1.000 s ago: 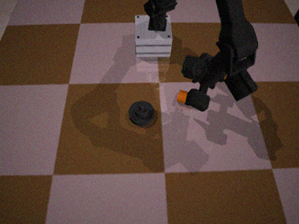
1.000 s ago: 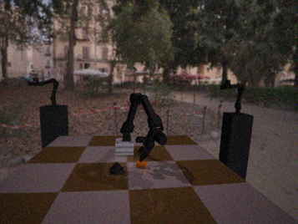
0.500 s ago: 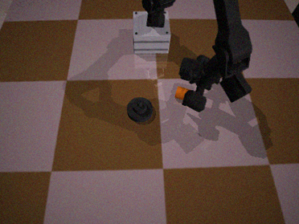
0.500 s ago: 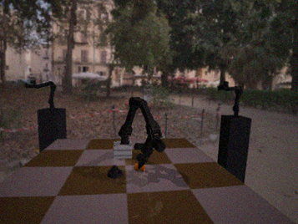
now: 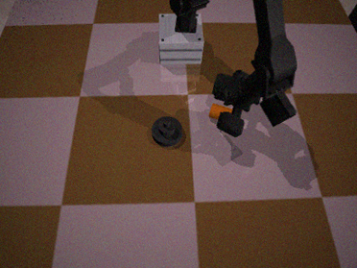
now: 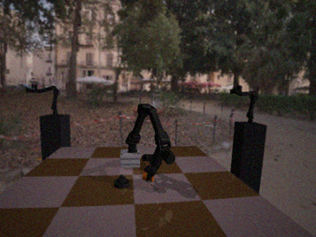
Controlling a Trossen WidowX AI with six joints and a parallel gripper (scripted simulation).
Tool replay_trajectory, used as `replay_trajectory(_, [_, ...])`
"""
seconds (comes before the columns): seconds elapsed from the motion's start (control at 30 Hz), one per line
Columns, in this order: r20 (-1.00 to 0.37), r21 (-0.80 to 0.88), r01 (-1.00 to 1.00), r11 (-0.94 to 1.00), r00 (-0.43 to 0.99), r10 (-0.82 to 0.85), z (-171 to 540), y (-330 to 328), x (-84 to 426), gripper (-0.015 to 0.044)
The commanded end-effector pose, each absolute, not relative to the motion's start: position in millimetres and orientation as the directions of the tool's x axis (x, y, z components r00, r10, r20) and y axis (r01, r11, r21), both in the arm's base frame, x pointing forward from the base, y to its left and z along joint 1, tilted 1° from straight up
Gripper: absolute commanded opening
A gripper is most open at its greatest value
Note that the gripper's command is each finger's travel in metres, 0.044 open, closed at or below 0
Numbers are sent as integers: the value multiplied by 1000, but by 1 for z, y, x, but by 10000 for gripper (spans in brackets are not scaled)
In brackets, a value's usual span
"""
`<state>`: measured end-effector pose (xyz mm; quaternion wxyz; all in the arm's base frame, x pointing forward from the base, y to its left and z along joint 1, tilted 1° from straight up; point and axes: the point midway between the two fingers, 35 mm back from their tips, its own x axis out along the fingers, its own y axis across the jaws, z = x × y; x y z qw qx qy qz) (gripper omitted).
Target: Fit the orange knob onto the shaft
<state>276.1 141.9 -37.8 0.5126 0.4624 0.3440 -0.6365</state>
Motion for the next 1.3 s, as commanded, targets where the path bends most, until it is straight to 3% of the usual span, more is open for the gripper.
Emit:
replay_trajectory(0.0, [-941, 32, 970, -242, -52, -333, -40, 142, 275, 256])
replay_trajectory(0.83, [-944, 32, 970, -241, -50, -327, -39, 141, 275, 181])
replay_trajectory(1.27, [-993, 35, 970, -239, 6, -120, -31, 130, 273, 181])
